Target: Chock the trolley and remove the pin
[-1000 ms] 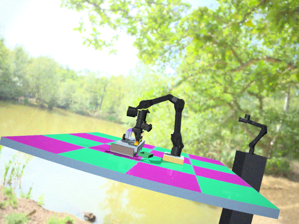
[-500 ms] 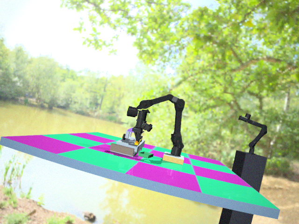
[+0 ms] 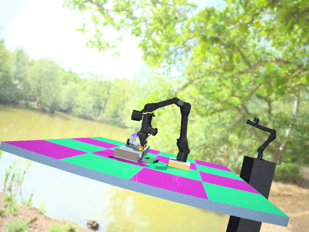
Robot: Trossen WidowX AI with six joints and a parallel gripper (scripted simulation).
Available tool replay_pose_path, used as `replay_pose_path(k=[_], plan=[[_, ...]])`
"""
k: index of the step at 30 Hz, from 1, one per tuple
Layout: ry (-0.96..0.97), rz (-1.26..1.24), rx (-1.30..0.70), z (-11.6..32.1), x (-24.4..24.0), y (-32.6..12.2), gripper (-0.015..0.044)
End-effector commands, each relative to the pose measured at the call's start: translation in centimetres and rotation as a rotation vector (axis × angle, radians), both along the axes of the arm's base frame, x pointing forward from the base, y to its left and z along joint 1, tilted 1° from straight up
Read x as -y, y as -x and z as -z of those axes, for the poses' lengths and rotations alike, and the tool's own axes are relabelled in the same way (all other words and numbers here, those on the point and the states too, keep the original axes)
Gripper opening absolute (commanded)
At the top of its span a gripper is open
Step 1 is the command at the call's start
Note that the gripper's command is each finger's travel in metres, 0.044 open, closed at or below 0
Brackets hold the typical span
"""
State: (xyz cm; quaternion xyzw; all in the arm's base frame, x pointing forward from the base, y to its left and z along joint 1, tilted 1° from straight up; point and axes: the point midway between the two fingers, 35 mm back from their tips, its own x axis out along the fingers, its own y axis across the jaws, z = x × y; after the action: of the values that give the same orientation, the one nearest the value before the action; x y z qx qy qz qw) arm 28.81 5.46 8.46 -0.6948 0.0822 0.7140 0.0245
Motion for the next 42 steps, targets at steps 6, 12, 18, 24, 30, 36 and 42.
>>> replay_pose_path(k=[6,12,18,24,30,36,42], plan=[[0.005,0.002,0.017,-2.9,-0.3,0.0,0.019],[0.004,0.002,0.017,-4.4,-0.4,-0.1,0.019],[0.004,0.002,0.017,-5.7,-0.5,-0.3,0.019],[0.0,0.019,0.016,-5.0,-0.4,-0.2,0.0242],[-0.013,0.235,0.099,-6.7,0.8,-1.5,0.019],[0.037,0.561,0.136,-7.4,4.8,-2.3,0.019],[0.113,1.003,0.191,-8.3,10.5,-2.4,0.019]])
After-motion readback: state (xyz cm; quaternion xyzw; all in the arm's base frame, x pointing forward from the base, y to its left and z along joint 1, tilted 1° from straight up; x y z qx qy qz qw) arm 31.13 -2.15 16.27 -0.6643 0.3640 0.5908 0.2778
